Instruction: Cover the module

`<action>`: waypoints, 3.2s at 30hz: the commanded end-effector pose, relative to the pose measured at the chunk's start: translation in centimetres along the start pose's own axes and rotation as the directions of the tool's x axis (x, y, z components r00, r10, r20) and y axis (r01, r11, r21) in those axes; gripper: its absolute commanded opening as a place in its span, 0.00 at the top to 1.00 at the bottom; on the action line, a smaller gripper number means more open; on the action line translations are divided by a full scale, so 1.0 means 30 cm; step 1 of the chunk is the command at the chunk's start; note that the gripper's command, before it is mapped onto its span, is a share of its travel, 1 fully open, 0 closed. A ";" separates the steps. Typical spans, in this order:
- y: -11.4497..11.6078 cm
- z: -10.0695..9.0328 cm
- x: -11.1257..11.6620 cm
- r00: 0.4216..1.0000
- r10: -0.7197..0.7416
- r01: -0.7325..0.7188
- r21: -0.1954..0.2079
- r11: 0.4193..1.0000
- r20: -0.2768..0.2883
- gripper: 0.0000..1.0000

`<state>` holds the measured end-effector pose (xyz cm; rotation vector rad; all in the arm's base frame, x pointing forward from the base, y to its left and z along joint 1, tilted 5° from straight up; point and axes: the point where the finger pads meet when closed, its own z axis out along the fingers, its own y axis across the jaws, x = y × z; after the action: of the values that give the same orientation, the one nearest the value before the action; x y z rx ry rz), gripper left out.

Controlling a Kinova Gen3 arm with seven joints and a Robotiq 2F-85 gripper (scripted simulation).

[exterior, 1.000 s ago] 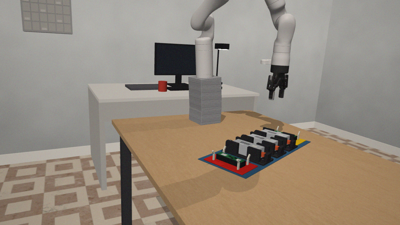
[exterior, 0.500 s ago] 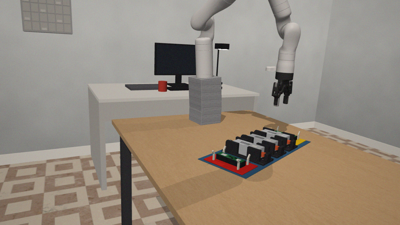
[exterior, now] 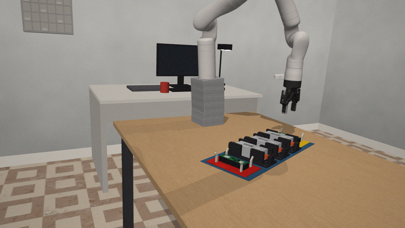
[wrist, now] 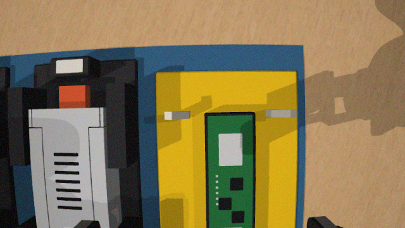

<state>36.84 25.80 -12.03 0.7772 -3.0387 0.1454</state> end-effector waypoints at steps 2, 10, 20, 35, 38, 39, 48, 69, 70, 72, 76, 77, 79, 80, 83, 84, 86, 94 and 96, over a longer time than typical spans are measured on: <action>0.043 0.032 -0.011 1.000 0.000 0.000 0.000 1.000 0.002 0.00; 0.102 0.080 -0.022 1.000 0.000 0.000 0.000 1.000 0.002 0.00; 0.090 0.070 -0.020 1.000 0.000 0.000 0.000 1.000 0.002 0.00; 0.079 0.061 -0.018 1.000 0.000 0.000 0.000 1.000 0.002 0.00; 0.076 0.058 -0.017 1.000 0.000 0.000 0.000 1.000 0.002 0.00; 0.075 0.058 -0.017 1.000 0.000 0.000 0.000 1.000 0.002 0.00; 0.073 0.056 -0.016 1.000 0.000 0.000 0.000 1.000 0.002 0.00; 0.063 0.118 -0.015 1.000 0.000 0.000 0.000 1.000 0.002 0.00; 0.063 0.125 -0.015 1.000 0.000 0.000 0.000 1.000 0.002 0.00; 0.063 0.138 -0.015 1.000 0.000 0.000 0.000 1.000 0.002 0.00; 0.063 0.158 -0.015 1.000 0.000 0.000 0.000 1.000 0.002 0.00; 0.063 0.158 -0.015 1.000 0.000 0.000 0.000 1.000 0.002 0.00; 0.063 0.158 -0.015 1.000 0.000 0.000 0.000 1.000 0.002 0.00; 0.063 0.158 -0.015 1.000 0.000 0.000 0.000 1.000 0.002 0.00; 0.063 0.164 -0.015 1.000 0.000 0.000 0.000 1.000 0.002 0.00; 0.063 0.171 -0.015 1.000 0.000 0.000 0.000 1.000 0.002 0.00; 0.063 0.185 -0.015 1.000 0.000 0.000 0.000 1.000 0.002 0.00; 0.063 0.225 -0.015 1.000 0.000 0.000 0.000 1.000 0.002 0.00; 0.063 0.225 -0.015 1.000 0.000 0.000 0.000 1.000 0.002 0.00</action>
<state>36.41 26.98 -18.99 0.7774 -3.0386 0.1454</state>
